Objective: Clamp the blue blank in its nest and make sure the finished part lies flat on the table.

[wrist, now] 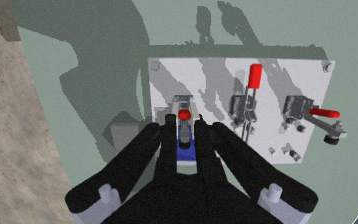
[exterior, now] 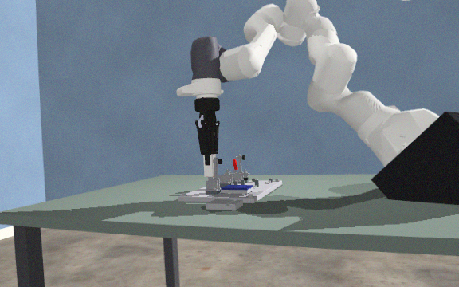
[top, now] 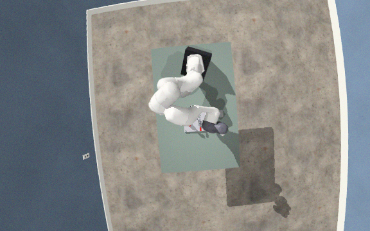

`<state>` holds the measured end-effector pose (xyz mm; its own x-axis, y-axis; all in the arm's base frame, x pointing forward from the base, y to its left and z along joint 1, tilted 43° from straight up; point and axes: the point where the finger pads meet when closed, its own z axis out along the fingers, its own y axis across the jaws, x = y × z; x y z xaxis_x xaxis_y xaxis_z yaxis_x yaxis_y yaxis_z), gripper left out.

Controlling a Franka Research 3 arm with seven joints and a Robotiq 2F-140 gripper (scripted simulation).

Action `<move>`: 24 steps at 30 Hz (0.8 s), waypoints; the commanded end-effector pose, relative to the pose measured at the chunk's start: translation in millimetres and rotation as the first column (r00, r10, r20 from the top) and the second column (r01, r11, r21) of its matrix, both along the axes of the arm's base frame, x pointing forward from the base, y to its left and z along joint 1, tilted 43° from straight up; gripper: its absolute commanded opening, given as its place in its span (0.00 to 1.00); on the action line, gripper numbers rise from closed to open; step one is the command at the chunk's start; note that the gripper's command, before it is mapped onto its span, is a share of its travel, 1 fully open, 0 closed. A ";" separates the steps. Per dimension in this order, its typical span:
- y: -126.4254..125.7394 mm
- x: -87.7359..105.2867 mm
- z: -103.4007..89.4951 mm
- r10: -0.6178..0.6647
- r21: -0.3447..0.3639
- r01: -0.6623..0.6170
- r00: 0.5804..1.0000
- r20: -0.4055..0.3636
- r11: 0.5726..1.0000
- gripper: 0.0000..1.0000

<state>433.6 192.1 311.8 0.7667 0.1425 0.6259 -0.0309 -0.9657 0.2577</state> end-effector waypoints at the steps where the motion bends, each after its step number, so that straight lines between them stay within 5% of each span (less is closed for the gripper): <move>1: 0.3 1.2 0.0 -0.003 0.003 0.003 1.000 0.002 1.000 0.00; 24: 1.5 7.6 5.2 -0.003 0.003 0.003 1.000 0.002 1.000 0.00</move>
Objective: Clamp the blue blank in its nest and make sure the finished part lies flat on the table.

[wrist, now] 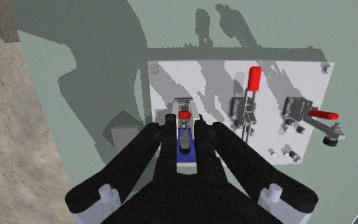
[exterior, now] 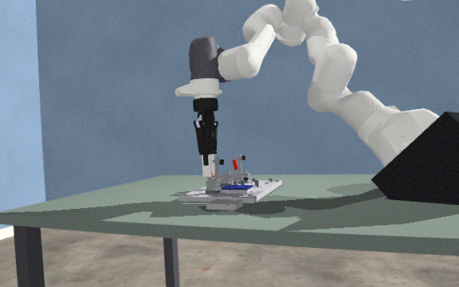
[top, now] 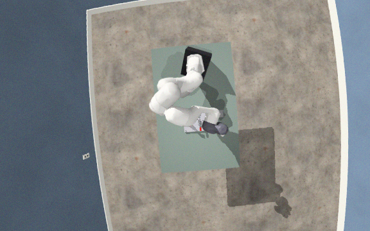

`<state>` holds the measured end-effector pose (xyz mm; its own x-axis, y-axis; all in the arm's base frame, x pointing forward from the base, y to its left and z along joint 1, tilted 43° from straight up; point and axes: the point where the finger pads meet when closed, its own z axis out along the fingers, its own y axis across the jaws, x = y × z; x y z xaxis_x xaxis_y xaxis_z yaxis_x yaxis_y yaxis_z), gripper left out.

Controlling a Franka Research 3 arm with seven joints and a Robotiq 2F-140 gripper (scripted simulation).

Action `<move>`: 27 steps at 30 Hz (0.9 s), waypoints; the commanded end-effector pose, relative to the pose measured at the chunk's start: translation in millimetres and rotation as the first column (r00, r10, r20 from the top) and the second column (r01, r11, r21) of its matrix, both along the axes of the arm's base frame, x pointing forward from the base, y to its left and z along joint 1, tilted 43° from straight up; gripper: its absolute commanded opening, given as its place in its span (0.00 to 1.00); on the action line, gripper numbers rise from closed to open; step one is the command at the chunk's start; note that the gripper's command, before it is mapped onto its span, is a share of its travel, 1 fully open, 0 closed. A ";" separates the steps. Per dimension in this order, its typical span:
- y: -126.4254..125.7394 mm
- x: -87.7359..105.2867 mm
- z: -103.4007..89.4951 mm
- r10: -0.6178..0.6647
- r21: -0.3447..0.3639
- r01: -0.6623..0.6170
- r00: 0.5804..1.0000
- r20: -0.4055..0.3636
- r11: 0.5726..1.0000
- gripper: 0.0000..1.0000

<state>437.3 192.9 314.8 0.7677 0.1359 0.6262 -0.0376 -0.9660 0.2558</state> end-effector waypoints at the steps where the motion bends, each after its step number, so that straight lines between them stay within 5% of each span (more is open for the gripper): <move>1: 0.8 4.3 2.5 0.004 0.001 -0.004 1.000 0.002 1.000 0.00; 27: 2.1 20.5 9.5 0.004 0.001 -0.004 1.000 0.002 1.000 0.00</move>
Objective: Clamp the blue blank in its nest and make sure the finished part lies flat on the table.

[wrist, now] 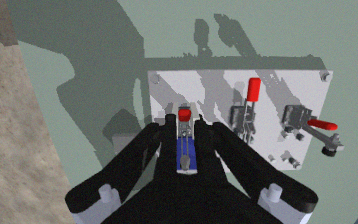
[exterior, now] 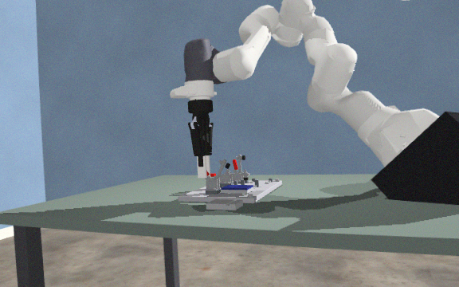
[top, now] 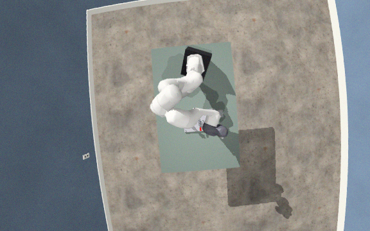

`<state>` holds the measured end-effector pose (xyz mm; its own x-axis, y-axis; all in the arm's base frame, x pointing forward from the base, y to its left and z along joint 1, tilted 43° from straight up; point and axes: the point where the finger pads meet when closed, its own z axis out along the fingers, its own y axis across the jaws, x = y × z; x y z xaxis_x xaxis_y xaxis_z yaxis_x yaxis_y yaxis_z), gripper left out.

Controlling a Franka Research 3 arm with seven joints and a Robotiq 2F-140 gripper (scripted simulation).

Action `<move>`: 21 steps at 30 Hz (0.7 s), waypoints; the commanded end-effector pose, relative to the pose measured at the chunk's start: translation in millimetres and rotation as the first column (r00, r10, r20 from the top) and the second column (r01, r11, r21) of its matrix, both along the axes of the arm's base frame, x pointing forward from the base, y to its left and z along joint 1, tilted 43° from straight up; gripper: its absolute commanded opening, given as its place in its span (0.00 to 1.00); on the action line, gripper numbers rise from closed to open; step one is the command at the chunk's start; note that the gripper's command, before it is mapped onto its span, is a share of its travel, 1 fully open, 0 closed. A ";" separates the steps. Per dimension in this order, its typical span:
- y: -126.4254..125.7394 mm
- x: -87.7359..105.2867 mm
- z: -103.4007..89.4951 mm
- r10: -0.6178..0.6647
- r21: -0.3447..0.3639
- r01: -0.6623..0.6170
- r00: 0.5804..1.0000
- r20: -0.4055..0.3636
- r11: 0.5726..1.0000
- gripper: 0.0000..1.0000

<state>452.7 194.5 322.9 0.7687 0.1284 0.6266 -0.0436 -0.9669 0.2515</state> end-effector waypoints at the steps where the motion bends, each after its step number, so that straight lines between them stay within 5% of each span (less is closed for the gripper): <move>1: 0.5 6.1 1.6 0.010 -0.004 -0.010 1.000 0.002 1.000 0.00; 21: 0.0 23.0 1.8 0.010 -0.004 -0.010 1.000 0.002 1.000 0.00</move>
<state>471.4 194.5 325.8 0.7670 0.1316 0.6281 -0.0409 -0.9667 0.2526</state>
